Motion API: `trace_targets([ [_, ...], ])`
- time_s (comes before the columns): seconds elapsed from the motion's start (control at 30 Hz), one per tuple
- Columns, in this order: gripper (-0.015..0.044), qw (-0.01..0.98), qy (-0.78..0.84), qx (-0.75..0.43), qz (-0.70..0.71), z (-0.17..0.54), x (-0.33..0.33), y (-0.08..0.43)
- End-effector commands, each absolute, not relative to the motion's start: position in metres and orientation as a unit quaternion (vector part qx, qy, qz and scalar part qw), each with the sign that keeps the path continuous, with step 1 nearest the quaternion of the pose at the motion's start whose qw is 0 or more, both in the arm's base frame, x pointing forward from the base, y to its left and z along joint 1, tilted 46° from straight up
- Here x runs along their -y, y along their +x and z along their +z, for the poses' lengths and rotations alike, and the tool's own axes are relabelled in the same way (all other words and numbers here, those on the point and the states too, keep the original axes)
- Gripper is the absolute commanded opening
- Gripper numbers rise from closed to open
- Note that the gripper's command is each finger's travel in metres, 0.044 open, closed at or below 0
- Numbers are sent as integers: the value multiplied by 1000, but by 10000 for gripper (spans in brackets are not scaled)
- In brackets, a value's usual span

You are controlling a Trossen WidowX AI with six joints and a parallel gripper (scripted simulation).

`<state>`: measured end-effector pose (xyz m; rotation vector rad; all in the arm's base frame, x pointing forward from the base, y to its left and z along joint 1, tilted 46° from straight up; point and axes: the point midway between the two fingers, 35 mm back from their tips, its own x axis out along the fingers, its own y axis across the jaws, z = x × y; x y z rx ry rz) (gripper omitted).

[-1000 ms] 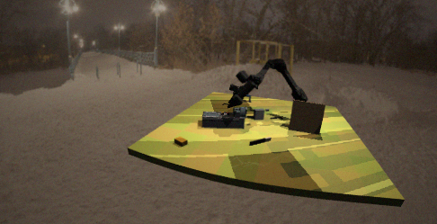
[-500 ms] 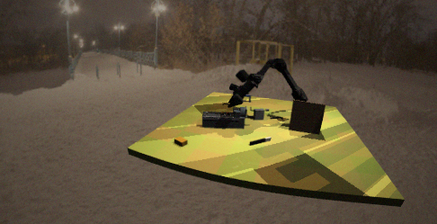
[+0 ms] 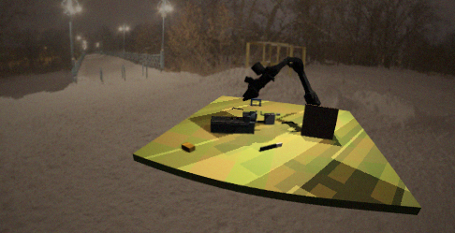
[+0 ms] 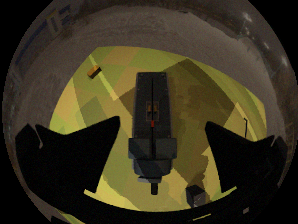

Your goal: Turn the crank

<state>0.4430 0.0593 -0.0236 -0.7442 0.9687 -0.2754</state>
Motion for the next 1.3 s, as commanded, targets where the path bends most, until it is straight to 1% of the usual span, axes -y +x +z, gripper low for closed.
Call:
trace_targets([
  [0.0, 440, 810, -350, -455, -124, -17, -62, 421],
  [0.5, 440, 806, -357, -462, -96, -5, -59, 341],
  [0.7, 440, 806, -356, -463, -96, -11, -55, 340],
  [1.27, 440, 805, -357, -463, -96, -68, 0, 327],
])
